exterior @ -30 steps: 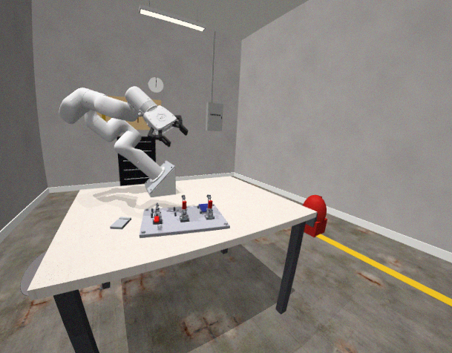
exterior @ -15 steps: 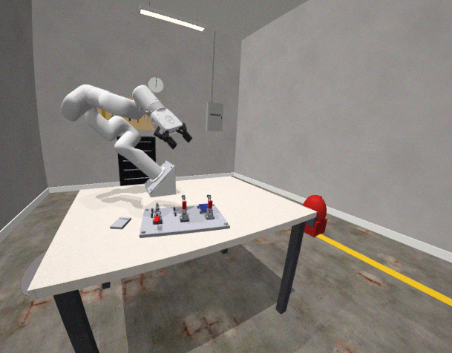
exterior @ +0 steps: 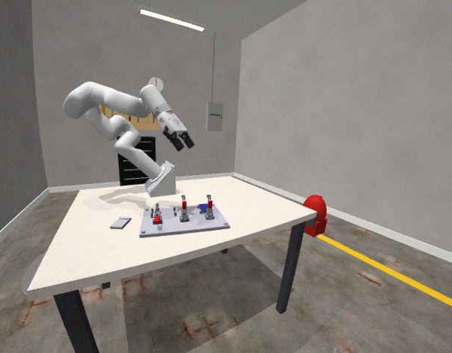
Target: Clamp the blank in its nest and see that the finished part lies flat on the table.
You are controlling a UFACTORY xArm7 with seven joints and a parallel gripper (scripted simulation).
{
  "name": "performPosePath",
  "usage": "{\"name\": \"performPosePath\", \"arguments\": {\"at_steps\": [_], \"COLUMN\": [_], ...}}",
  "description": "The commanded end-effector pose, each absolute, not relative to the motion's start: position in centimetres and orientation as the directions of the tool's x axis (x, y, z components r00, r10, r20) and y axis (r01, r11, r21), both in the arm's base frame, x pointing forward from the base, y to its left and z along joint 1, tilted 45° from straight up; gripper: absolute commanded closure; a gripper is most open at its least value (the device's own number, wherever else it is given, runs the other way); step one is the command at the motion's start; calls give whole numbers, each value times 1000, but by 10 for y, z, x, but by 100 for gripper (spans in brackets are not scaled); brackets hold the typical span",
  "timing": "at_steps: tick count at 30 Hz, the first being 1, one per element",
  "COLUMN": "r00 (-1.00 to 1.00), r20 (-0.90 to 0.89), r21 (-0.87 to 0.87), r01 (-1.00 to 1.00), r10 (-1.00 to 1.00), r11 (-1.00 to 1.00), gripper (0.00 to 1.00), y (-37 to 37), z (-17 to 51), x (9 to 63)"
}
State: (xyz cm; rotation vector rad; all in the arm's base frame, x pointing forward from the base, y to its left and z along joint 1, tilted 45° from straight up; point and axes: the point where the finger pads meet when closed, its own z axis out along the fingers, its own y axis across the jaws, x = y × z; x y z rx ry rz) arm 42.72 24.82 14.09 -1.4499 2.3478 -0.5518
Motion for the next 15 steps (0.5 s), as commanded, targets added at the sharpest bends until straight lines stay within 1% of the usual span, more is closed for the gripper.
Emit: {"name": "performPosePath", "arguments": {"at_steps": [1, 4, 5, 8, 9, 12, 13, 15], "r00": [-338, -338, -279, -279, -216, -216, -150, -150], "r20": [29, 29, 92, 92, 155, 155, 217, 217], "r21": [-485, -485, -475, -475, -458, -458, -433, -433], "r01": [-828, -828, -856, -856, -880, -880, -900, -900], "r10": [-941, -941, -956, -956, -964, -964, -965, -965], "r11": [283, 283, 204, 204, 124, 124, 42, 42], "gripper": [0, 0, 0, 0, 0, 0, 0, 0], "y": [250, 250, 250, 250, 250, 250, 251, 251], "z": [133, 133, 126, 126, 120, 120, 114, 114], "x": [429, 429, 430, 430, 431, 431, 431, 431]}}
